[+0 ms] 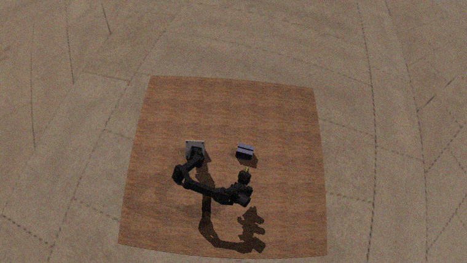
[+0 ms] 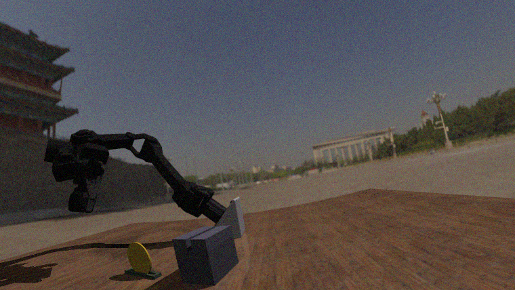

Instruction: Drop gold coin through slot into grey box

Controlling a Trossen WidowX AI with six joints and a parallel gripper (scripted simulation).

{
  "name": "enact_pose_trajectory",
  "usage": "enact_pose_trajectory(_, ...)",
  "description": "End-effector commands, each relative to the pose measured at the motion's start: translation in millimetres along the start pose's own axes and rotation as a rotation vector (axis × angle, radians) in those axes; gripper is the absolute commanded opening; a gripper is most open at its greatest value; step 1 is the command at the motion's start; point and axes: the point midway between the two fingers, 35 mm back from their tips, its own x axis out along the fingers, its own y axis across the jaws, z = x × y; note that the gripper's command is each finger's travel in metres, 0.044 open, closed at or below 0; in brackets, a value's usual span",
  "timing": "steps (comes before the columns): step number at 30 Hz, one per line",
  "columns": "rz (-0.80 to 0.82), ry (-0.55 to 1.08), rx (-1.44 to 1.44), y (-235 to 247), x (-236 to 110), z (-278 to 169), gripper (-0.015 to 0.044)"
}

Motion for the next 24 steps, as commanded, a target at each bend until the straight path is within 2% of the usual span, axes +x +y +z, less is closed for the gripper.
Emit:
enact_pose_trajectory(1, -0.080, 0.231, -0.390, 27, 36, -20, 0.0161)
enact_pose_trajectory(10, -0.326, 0.757, -1.477, 81, 78, -49, 0.0161)
enact_pose_trajectory(12, -0.368, 0.828, -1.651, 92, 81, -50, 0.0161)
enact_pose_trajectory(24, -0.374, 0.837, -1.672, 94, 82, -49, 0.0161)
